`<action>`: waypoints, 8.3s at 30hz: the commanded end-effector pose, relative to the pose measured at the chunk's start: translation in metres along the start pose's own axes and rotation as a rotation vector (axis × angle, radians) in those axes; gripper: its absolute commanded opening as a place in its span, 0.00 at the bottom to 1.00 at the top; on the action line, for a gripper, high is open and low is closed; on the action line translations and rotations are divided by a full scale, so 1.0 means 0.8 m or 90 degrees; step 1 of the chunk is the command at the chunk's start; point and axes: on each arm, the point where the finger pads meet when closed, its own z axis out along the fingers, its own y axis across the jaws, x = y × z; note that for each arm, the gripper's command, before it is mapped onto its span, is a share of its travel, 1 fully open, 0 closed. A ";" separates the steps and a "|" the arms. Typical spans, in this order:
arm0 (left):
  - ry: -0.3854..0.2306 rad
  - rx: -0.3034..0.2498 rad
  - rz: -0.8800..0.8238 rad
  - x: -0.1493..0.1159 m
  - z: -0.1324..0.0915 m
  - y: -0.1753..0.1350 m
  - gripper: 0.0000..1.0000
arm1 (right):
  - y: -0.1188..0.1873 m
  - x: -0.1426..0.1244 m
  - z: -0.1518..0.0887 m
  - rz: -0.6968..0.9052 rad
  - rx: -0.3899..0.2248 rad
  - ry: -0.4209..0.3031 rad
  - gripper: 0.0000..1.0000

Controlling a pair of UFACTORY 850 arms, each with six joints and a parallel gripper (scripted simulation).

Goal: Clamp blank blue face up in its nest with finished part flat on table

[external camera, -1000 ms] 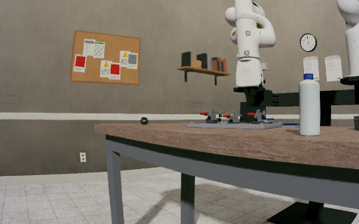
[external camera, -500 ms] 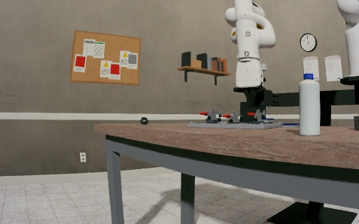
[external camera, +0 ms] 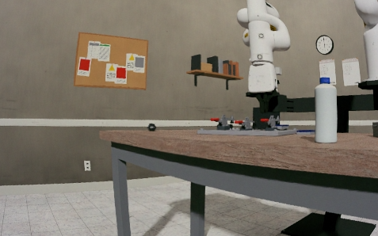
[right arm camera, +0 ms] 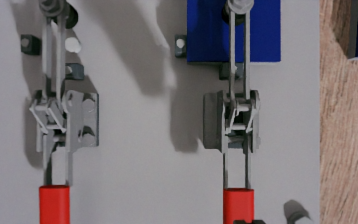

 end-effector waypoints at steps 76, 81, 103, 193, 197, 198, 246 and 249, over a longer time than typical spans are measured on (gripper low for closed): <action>0.001 0.000 0.000 0.001 -0.001 0.000 1.00 | 0.001 -0.001 0.011 0.000 -0.001 -0.001 0.00; 0.001 0.000 0.000 0.001 -0.001 0.000 1.00 | 0.001 -0.001 0.012 0.000 -0.001 -0.001 0.00; 0.001 0.000 0.000 0.001 -0.001 0.000 1.00 | 0.001 -0.001 0.013 0.000 -0.001 -0.001 0.00; 0.001 0.000 0.000 0.001 -0.001 0.000 1.00 | 0.001 -0.001 0.021 0.000 -0.001 -0.001 0.00; 0.001 0.000 0.000 0.001 -0.001 0.000 1.00 | 0.001 -0.001 0.022 0.000 -0.001 -0.001 0.00; 0.001 0.000 0.000 0.001 -0.001 0.000 1.00 | 0.001 -0.001 0.023 0.000 -0.001 -0.001 0.00; 0.001 0.000 0.000 0.001 -0.001 0.000 1.00 | 0.001 -0.001 -0.004 0.000 -0.001 -0.001 0.00; 0.001 0.000 0.000 0.001 -0.001 0.000 1.00 | 0.001 -0.001 -0.012 0.000 -0.001 -0.001 0.00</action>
